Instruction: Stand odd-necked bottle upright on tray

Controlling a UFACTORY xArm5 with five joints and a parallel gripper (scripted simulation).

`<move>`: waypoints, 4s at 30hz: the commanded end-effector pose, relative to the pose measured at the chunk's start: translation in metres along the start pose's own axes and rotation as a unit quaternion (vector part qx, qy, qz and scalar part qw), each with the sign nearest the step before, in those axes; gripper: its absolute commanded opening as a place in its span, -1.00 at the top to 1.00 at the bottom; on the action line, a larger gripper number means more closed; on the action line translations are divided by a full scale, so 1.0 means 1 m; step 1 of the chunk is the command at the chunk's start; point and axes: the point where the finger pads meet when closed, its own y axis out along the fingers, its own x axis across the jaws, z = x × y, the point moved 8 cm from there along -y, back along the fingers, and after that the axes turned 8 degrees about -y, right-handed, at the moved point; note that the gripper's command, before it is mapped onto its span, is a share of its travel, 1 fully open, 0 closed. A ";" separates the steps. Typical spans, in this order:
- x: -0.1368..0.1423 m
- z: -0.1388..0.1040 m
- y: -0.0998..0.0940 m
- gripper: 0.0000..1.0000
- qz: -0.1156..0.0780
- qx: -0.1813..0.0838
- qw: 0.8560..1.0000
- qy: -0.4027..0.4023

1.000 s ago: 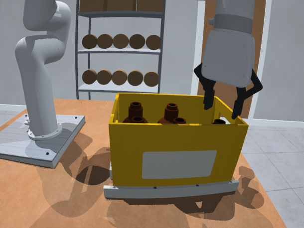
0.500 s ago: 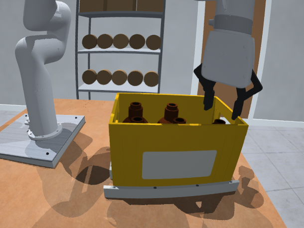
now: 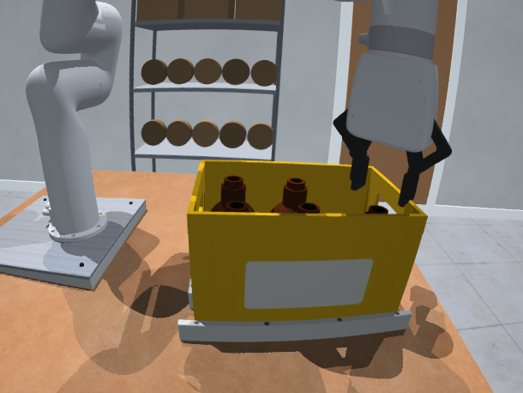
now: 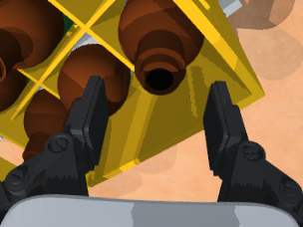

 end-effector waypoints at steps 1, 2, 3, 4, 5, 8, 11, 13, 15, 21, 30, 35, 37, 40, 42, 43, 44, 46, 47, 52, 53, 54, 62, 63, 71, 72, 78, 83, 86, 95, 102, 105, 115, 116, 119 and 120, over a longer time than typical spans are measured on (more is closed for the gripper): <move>0.001 0.000 -0.002 -0.30 -0.002 0.001 1.000 0.000; 0.001 0.000 -0.002 -0.30 -0.002 0.001 1.000 0.000; 0.001 0.000 -0.002 -0.30 -0.002 0.001 1.000 0.000; 0.001 0.000 -0.002 -0.30 -0.002 0.001 1.000 0.000; 0.001 0.000 -0.002 -0.30 -0.002 0.001 1.000 0.000; 0.001 0.000 -0.002 -0.30 -0.002 0.001 1.000 0.000; 0.001 0.000 -0.002 -0.30 -0.002 0.001 1.000 0.000; 0.001 0.000 -0.002 -0.30 -0.002 0.001 1.000 0.000; 0.001 0.000 -0.002 -0.30 -0.002 0.001 1.000 0.000; 0.001 0.000 -0.002 -0.30 -0.002 0.001 1.000 0.000; 0.001 0.000 -0.002 -0.30 -0.002 0.001 1.000 0.000; 0.001 0.000 -0.002 -0.30 -0.002 0.001 1.000 0.000; 0.001 0.000 -0.002 -0.30 -0.002 0.001 1.000 0.000; 0.001 0.000 -0.002 -0.30 -0.002 0.001 1.000 0.000; 0.001 0.000 -0.002 -0.30 -0.002 0.001 1.000 0.000; 0.001 0.000 -0.002 -0.30 -0.002 0.001 1.000 0.000; 0.001 0.000 -0.002 -0.30 -0.002 0.001 1.000 0.000; 0.001 0.000 -0.002 -0.30 -0.002 0.001 1.000 0.000; 0.001 0.000 -0.002 -0.30 -0.002 0.001 1.000 0.000; 0.001 0.000 -0.002 -0.30 -0.002 0.001 1.000 0.000; 0.001 0.000 -0.002 -0.30 -0.002 0.001 1.000 0.000; 0.001 0.000 -0.002 -0.30 -0.002 0.001 1.000 0.000; 0.001 0.000 -0.002 -0.30 -0.002 0.001 1.000 0.000; 0.001 0.000 -0.002 -0.30 -0.002 0.001 1.000 0.000; 0.001 0.000 -0.002 -0.30 -0.002 0.001 1.000 0.000; 0.001 0.000 -0.002 -0.30 -0.002 0.001 1.000 0.000; 0.001 0.000 -0.002 -0.30 -0.002 0.001 1.000 0.000; 0.001 0.000 -0.001 -0.30 -0.002 0.001 1.000 0.000; 0.001 0.000 0.000 -0.30 -0.002 0.001 1.000 0.000; 0.001 0.001 0.005 -0.30 -0.002 0.001 1.000 0.000; 0.001 0.001 0.012 -0.30 -0.002 0.001 1.000 0.000; 0.001 0.001 0.016 -0.30 -0.002 0.001 1.000 0.000; 0.001 0.001 0.025 -0.30 -0.002 0.001 1.000 0.000; 0.001 0.001 0.027 -0.30 -0.002 0.001 1.000 0.000; 0.001 0.001 0.030 -0.30 -0.002 0.001 1.000 0.000; 0.001 0.001 0.031 -0.30 -0.002 0.001 1.000 0.000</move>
